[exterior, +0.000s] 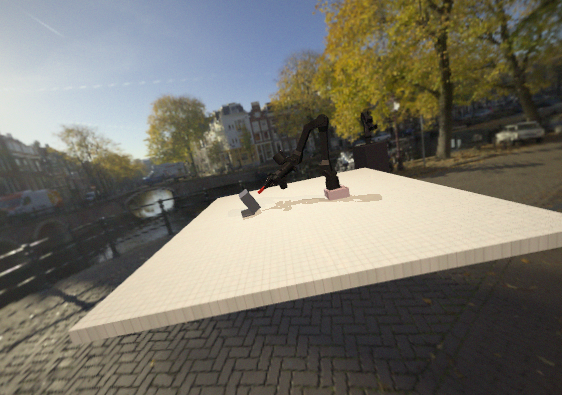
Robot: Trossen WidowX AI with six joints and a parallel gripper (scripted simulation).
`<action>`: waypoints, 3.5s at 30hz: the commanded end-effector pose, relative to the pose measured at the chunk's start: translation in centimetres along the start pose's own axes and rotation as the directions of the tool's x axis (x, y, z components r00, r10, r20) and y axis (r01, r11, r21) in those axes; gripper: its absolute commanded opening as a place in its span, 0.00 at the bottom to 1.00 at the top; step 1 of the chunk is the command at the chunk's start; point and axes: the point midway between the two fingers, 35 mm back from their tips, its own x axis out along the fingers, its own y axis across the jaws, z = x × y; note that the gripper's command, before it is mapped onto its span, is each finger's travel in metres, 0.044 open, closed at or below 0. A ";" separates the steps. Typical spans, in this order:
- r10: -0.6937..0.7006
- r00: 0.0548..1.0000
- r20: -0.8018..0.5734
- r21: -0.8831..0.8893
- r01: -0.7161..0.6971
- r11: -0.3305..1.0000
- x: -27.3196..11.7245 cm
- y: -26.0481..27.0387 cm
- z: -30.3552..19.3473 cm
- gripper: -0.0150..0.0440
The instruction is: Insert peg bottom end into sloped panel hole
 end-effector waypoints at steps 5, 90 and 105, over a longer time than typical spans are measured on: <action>0.008 1.000 -0.010 0.033 -0.008 0.999 0.6 0.1 0.2 0.25; 0.005 1.000 -0.014 0.053 -0.005 0.999 3.5 0.2 0.0 0.25; 0.005 1.000 -0.015 0.053 -0.005 0.999 3.8 0.3 0.0 0.25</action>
